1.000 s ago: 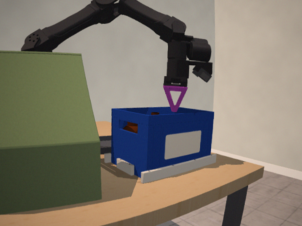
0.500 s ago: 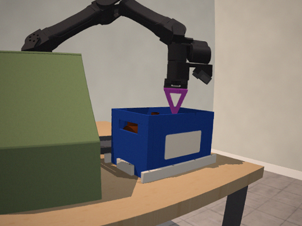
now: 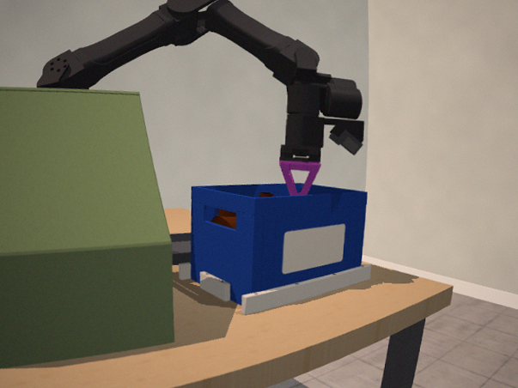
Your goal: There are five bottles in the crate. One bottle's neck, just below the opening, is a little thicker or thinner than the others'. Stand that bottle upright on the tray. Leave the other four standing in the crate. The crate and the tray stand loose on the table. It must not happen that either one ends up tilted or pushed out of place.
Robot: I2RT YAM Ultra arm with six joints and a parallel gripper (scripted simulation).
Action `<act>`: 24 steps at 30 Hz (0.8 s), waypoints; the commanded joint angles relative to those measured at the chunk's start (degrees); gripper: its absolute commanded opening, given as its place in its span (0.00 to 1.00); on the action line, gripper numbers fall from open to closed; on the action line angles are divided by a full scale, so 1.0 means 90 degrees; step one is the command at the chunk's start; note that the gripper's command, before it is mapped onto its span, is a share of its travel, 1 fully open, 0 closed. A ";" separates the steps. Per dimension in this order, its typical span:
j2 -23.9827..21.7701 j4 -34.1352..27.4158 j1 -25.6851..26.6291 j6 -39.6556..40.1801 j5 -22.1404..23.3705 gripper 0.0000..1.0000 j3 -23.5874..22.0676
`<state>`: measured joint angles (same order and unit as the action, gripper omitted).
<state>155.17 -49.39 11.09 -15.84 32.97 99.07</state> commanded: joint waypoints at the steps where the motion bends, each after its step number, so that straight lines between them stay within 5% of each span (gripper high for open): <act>1: -0.0117 0.0170 0.0015 -0.0085 0.0018 0.61 -0.0052; 24: 0.0022 0.0419 -0.0024 -0.0199 0.0017 0.61 -0.0133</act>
